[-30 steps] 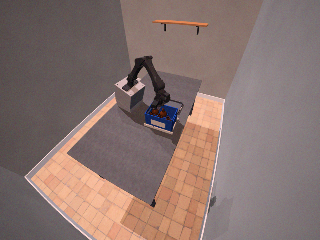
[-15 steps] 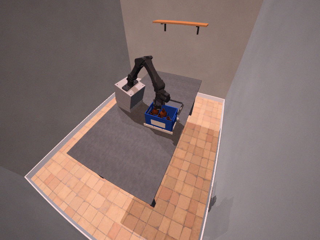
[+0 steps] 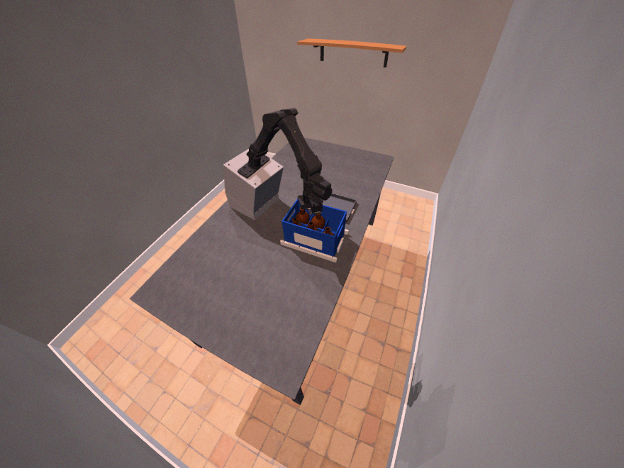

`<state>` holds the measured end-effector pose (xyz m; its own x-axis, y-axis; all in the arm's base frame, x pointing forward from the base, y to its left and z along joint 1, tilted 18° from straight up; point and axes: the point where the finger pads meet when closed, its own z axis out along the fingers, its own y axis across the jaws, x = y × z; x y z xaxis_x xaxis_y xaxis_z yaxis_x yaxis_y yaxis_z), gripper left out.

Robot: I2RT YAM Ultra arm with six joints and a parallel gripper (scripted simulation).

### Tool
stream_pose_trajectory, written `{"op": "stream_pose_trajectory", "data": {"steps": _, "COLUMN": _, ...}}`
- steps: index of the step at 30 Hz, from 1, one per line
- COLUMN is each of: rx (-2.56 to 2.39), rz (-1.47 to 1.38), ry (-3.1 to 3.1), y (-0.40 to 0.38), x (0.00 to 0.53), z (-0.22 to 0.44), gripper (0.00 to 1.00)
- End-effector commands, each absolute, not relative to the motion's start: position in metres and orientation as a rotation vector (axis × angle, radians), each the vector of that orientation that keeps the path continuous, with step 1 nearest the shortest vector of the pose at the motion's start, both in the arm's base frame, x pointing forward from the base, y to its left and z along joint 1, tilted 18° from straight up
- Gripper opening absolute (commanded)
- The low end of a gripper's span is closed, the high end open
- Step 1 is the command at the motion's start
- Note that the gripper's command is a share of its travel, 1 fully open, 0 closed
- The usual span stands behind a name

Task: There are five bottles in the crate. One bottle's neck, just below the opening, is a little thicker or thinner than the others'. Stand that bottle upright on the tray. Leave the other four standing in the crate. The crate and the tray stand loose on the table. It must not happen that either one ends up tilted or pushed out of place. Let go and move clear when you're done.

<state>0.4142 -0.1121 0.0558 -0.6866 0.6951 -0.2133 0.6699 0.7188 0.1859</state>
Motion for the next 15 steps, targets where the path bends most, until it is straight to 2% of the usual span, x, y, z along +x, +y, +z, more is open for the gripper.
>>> {"op": "stream_pose_trajectory", "data": {"steps": 1, "rx": 0.912, "rz": 0.109, "ry": 2.638, "y": -0.1167, "x": 0.4238, "z": 0.078, "gripper": 0.0}}
{"op": "stream_pose_trajectory", "data": {"steps": 14, "rx": 0.908, "rz": 0.108, "ry": 2.64, "y": -0.1166, "x": 0.4237, "z": 0.0779, "gripper": 0.0}}
{"op": "stream_pose_trajectory", "data": {"steps": 15, "rx": 0.908, "rz": 0.108, "ry": 2.64, "y": -0.1166, "x": 0.4237, "z": 0.0779, "gripper": 0.61}}
